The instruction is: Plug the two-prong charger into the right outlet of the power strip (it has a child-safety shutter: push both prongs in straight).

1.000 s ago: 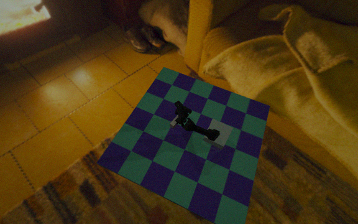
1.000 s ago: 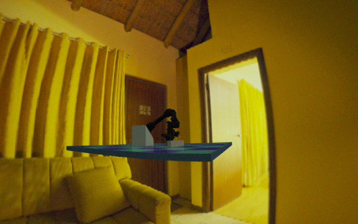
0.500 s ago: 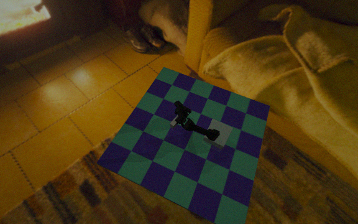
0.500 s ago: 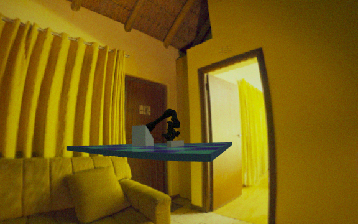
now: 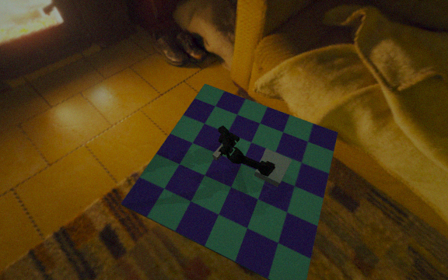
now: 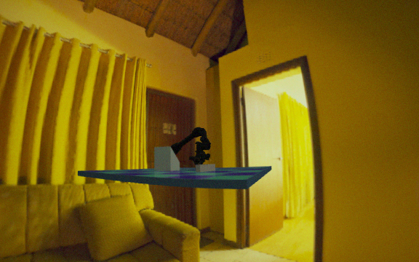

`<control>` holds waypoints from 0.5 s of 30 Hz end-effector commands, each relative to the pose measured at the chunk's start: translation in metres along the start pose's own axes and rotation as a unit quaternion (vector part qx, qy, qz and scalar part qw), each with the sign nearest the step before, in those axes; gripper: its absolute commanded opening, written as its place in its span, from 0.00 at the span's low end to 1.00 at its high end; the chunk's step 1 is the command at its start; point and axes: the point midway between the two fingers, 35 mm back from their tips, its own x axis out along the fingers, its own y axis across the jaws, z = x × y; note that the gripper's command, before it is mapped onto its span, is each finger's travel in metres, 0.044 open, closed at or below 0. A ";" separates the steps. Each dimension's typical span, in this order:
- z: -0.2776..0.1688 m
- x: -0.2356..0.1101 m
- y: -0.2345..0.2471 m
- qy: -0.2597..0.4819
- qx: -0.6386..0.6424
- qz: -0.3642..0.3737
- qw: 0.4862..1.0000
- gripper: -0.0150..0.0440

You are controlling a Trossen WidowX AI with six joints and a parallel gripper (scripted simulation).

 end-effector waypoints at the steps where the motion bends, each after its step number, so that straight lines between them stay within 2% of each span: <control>1: 0.007 -0.001 0.000 -0.012 -0.010 -0.003 1.000 0.25; 15: 0.005 -0.001 0.000 -0.012 -0.010 -0.003 1.000 0.25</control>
